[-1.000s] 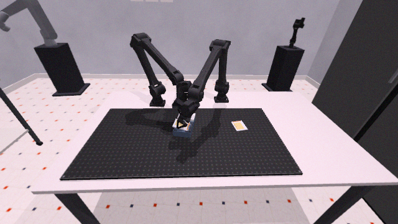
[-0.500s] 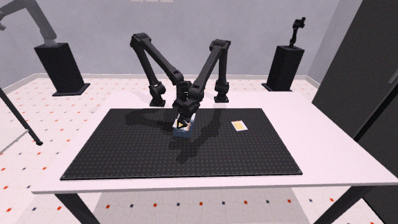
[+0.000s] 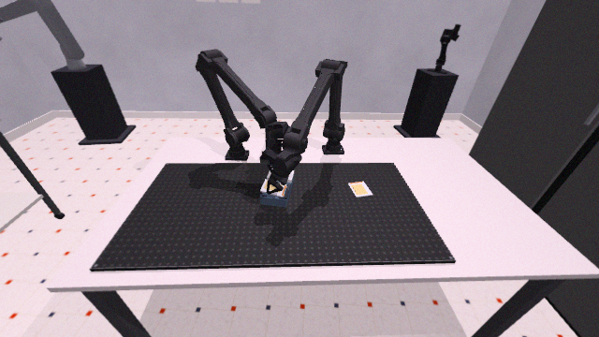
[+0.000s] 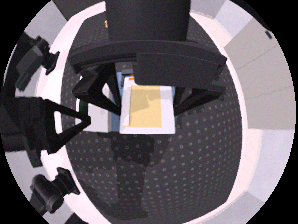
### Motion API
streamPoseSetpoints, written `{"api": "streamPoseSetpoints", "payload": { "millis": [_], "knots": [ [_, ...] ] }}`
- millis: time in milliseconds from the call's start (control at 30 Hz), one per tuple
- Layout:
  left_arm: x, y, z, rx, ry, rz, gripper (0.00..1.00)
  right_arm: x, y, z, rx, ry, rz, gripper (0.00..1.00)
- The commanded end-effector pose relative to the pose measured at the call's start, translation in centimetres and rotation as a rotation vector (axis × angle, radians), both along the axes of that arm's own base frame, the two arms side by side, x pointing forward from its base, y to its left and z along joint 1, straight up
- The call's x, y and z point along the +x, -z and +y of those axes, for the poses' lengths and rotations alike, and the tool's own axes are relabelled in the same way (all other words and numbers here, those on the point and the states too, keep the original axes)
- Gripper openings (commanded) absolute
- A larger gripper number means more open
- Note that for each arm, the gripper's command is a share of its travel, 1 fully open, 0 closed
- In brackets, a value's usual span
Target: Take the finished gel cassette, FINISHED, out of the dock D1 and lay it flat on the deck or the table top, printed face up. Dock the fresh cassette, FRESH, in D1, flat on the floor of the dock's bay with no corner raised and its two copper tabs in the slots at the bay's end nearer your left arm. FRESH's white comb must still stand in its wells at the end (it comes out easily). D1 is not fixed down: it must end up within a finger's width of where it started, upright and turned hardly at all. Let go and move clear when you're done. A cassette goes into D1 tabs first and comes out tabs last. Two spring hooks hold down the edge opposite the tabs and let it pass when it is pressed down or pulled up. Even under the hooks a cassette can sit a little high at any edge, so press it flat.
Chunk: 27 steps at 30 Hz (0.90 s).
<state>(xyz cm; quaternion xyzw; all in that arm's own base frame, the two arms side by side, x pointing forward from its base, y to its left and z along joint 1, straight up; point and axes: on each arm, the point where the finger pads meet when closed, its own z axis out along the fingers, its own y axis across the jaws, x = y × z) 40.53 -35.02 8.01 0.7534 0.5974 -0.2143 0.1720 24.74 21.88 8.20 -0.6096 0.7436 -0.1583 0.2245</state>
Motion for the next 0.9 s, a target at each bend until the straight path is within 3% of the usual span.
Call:
{"api": "streamPoseSetpoints", "payload": {
  "millis": [0,867],
  "knots": [
    [0.33,-0.21,0.35,-0.009,-0.001,-0.01,0.0,-3.0,6.63,-3.56,-0.129,-0.008,0.133,0.0],
    [0.42,-0.21,0.74,-0.009,-0.001,-0.01,0.0,-3.0,6.63,-3.56,-0.129,-0.008,0.133,0.0]
  ]
}}
